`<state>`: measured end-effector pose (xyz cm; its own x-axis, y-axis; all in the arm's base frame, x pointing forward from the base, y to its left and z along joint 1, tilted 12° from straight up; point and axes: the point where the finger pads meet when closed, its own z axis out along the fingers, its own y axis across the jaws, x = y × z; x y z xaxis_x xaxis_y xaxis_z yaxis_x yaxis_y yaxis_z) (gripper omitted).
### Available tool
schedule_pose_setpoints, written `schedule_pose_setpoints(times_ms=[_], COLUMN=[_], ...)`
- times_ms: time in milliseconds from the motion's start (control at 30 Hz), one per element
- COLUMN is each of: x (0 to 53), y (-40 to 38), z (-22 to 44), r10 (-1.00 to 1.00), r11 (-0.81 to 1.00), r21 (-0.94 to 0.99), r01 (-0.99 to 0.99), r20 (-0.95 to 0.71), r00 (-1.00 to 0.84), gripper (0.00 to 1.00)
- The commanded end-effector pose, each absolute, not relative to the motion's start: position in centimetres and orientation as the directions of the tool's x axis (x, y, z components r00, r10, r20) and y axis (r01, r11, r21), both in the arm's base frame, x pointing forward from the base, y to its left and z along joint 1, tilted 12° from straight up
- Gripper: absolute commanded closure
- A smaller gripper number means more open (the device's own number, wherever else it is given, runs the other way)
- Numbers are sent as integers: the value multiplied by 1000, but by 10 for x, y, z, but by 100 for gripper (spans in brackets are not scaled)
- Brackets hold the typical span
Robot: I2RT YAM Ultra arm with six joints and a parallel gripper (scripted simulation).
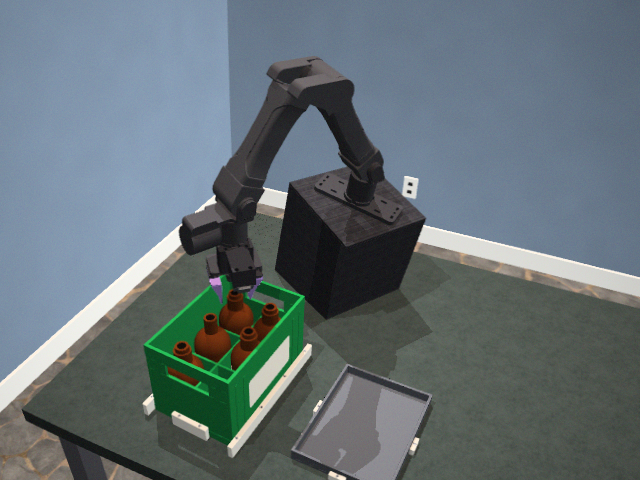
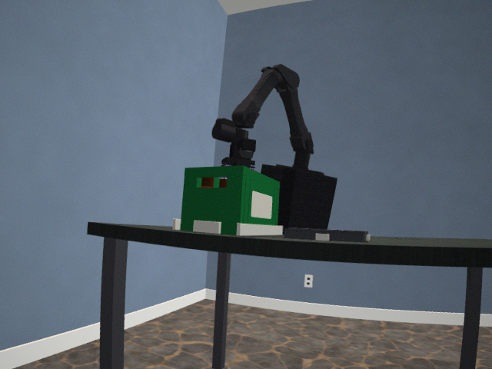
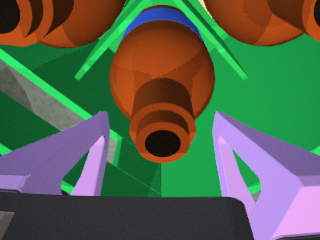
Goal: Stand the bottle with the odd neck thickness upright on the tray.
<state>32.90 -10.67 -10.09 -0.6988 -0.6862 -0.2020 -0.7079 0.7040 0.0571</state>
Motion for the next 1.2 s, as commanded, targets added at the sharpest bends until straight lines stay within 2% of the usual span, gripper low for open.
schedule_pose_setpoints(times_ms=[0, 167, 800, 1167], x=[324, 336, 329, 327], y=[-108, -117, -126, -128], z=[-89, -71, -17, -9], r10=[-679, -683, -683, -683], r11=[708, 709, 709, 708], r21=[62, 27, 26, 30], r01=[-703, -705, -705, -706], r20=[-212, -225, -224, -222], r00=[-702, -695, -695, -695], gripper=[39, 39, 39, 39])
